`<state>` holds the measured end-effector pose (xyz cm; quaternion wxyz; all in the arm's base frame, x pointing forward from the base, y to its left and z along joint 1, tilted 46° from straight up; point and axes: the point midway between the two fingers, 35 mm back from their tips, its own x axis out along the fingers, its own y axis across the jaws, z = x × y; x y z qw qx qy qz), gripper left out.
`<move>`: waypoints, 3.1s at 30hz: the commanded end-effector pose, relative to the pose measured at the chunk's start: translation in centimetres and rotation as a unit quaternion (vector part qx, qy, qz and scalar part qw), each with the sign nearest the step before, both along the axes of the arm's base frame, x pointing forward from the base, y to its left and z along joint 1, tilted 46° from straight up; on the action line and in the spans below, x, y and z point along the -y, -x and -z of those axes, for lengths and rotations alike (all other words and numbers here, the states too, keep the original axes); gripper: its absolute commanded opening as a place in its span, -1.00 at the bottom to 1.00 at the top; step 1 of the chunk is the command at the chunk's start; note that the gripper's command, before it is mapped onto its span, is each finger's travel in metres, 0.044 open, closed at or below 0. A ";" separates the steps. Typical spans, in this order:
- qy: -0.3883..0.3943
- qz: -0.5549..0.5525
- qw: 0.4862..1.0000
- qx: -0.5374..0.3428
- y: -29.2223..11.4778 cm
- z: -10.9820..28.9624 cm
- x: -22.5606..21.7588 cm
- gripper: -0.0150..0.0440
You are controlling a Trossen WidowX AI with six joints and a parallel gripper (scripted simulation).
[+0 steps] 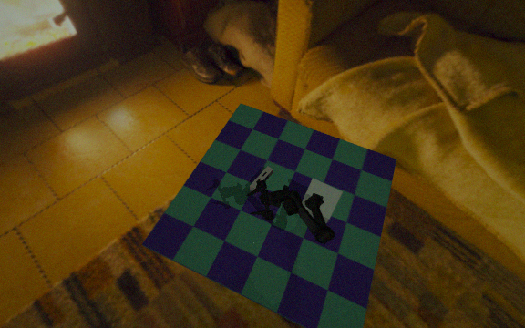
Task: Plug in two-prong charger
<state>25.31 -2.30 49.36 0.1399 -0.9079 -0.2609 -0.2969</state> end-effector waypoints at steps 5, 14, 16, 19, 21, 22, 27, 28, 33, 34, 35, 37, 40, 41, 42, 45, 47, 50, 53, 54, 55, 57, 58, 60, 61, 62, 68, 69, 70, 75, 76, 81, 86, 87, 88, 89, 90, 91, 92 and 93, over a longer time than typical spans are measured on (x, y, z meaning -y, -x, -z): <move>-0.056 -0.031 0.996 -0.066 -2.1 1.6 0.7 1.00; -0.203 -0.100 0.946 -0.231 -6.7 6.6 1.8 1.00; -0.235 -0.113 0.928 -0.265 -7.6 7.9 2.0 1.00; -0.284 -0.129 0.896 -0.316 -8.9 9.9 2.1 1.00; -0.316 -0.138 0.872 -0.348 -9.6 11.2 2.1 1.00; -0.332 -0.143 0.859 -0.363 -9.9 11.9 2.1 1.00; -0.409 -0.158 0.785 -0.437 -11.4 15.4 1.9 1.00; -0.424 -0.160 0.769 -0.451 -11.6 16.2 1.8 1.00; -0.497 -0.165 0.682 -0.511 -12.4 19.7 1.3 1.00; -0.511 -0.165 0.663 -0.522 -12.5 20.5 1.1 1.00; -0.525 -0.164 0.644 -0.532 -12.6 21.2 1.0 1.00; -0.551 -0.161 0.605 -0.552 -12.7 22.6 0.7 1.00; -0.588 -0.154 0.545 -0.578 -12.7 24.7 0.2 1.00; -0.599 -0.151 0.524 -0.586 -12.7 25.4 0.0 1.00; -0.610 -0.148 0.504 -0.593 -12.6 26.1 -0.1 1.00; -0.641 -0.136 0.441 -0.613 -12.4 28.1 -0.6 1.00; -0.661 -0.126 0.399 -0.624 -12.1 29.3 -1.0 1.00; -0.687 -0.109 0.334 -0.636 -11.6 31.2 -1.5 1.00; -0.711 -0.088 0.265 -0.646 -11.0 33.1 -2.2 1.00; -0.718 -0.080 0.242 -0.648 -10.8 33.7 -2.4 1.00; -0.725 -0.072 0.219 -0.649 -10.5 34.3 -2.6 1.00; -0.737 -0.055 0.173 -0.651 -10.0 35.4 -3.1 1.00; -0.743 -0.046 0.150 -0.651 -9.7 36.0 -3.3 1.00; -0.753 -0.027 0.104 -0.649 -9.0 37.1 -3.8 1.00; -0.757 -0.017 0.081 -0.648 -8.7 37.6 -4.0 1.00; -0.761 -0.007 0.059 -0.646 -8.3 38.1 -4.3 1.00; -0.777 0.061 -0.074 -0.622 -5.7 40.8 -5.7 1.00; -0.778 0.073 -0.095 -0.617 -5.2 41.1 -6.0 1.00; -0.779 0.086 -0.117 -0.610 -4.7 41.5 -6.2 1.00; -0.776 0.152 -0.217 -0.572 -2.2 43.2 -7.2 1.00; -0.775 0.166 -0.236 -0.563 -1.7 43.5 -7.4 1.00; -0.760 0.236 -0.327 -0.510 1.0 44.5 -8.4 1.00; -0.744 0.286 -0.383 -0.467 2.9 44.9 -9.1 1.00; -0.744 0.286 -0.383 -0.467 2.9 44.9 -9.1 1.00; -0.744 0.286 -0.383 -0.467 2.9 44.9 -9.1 1.00; -0.744 0.286 -0.383 -0.467 2.9 44.9 -9.1 1.00; -0.744 0.286 -0.383 -0.467 2.9 44.9 -9.1 1.00; -0.744 0.286 -0.383 -0.467 2.9 44.8 -9.1 1.00; -0.744 0.286 -0.383 -0.467 2.9 44.8 -9.1 1.00; -0.744 0.286 -0.383 -0.467 2.9 44.8 -9.2 1.00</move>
